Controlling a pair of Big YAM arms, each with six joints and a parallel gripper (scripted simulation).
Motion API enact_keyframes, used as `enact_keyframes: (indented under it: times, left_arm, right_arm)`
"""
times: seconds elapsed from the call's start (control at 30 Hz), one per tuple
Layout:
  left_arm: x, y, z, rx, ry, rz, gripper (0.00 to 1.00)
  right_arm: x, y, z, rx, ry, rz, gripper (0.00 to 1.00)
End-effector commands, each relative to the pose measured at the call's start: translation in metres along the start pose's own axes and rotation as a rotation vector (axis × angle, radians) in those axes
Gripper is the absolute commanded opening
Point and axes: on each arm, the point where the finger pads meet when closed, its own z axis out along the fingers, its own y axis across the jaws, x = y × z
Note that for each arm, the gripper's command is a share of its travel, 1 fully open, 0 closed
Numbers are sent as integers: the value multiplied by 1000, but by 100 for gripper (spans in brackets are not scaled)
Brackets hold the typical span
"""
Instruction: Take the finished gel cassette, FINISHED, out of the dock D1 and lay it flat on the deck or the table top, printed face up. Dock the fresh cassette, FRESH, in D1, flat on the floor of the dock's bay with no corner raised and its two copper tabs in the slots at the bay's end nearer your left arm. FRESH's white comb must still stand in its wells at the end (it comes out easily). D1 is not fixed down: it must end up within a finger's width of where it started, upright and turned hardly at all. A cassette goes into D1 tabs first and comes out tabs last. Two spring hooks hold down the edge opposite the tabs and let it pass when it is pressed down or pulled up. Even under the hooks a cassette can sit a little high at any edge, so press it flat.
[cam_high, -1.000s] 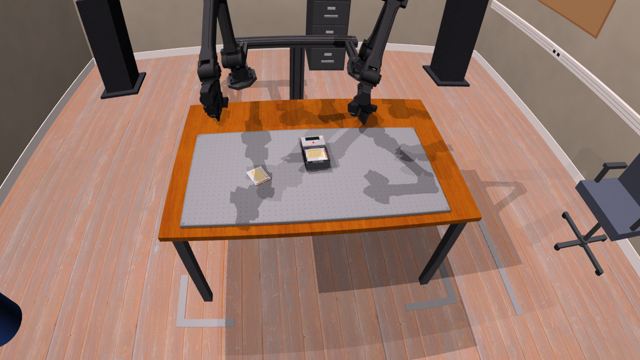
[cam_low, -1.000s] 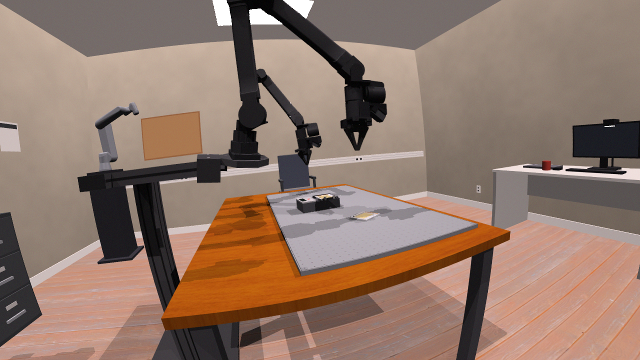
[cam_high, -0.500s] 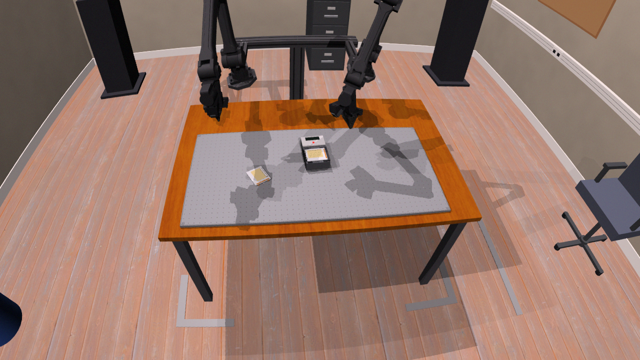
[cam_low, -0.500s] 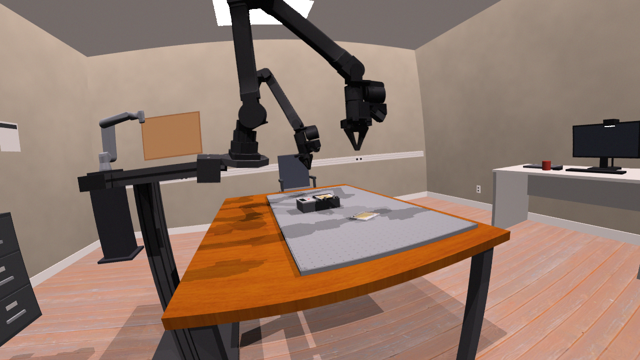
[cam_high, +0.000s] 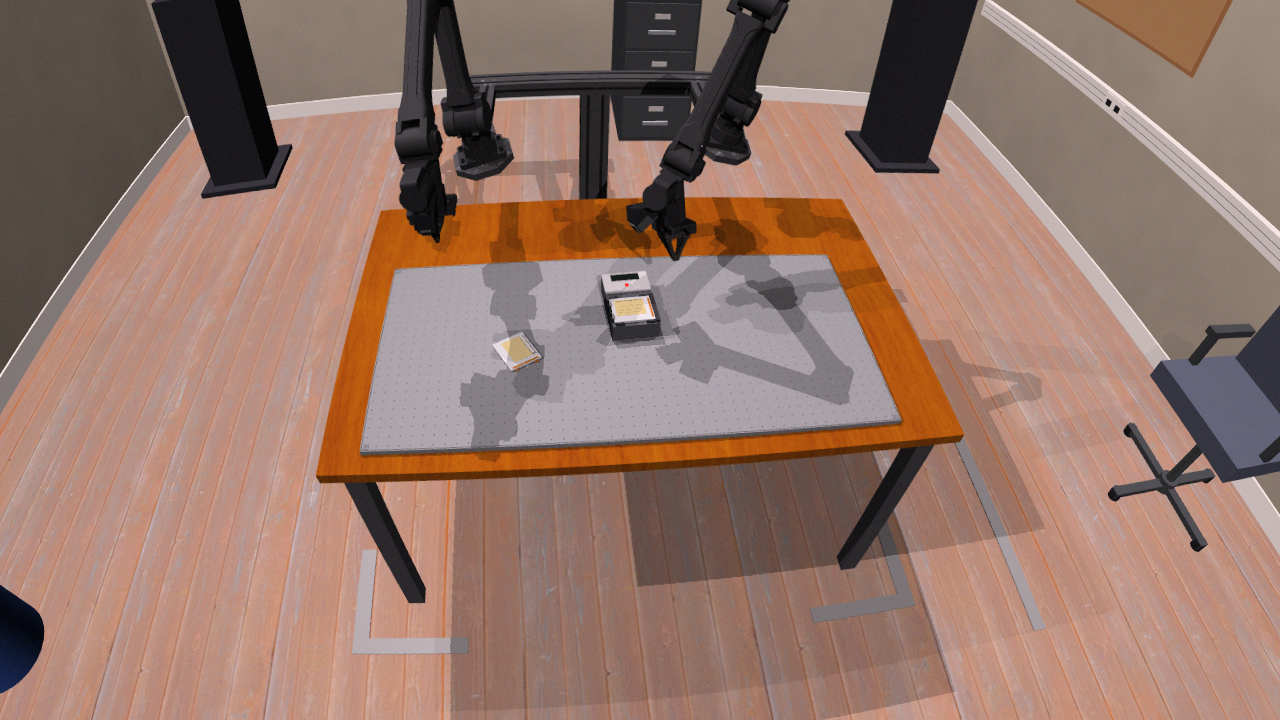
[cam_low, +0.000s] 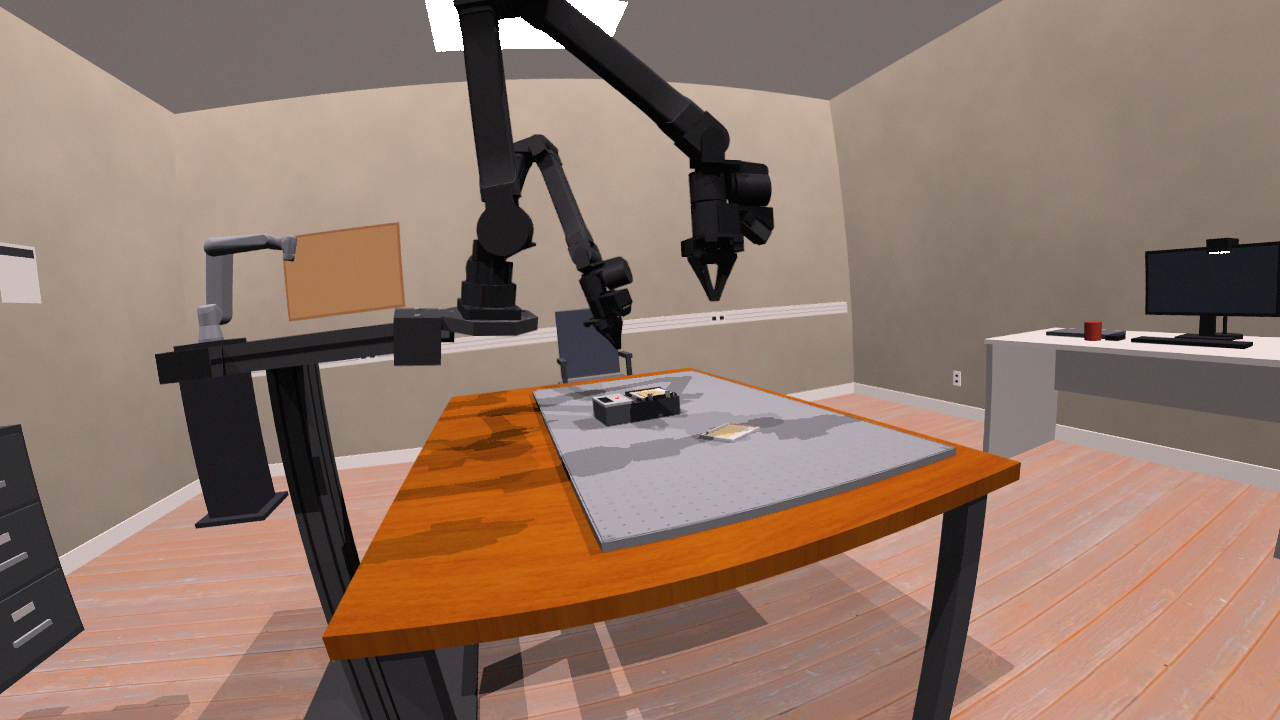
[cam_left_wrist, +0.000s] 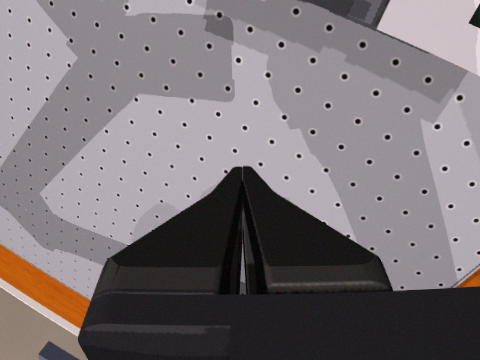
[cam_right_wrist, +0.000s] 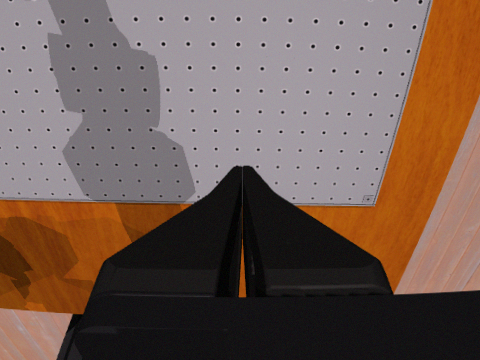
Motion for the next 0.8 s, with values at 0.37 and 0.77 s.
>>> enact_keyframes:
  times: [0.37, 0.77]
  left_arm:
    - [-45, -50, 3, -99, -83, 275, 0]
    - [-74, -95, 6, -99, -83, 275, 0]
  right_arm:
    - [-4, -4, -6, 2, -32, 17, 0]
    - [-4, -4, -6, 2, -32, 17, 0]
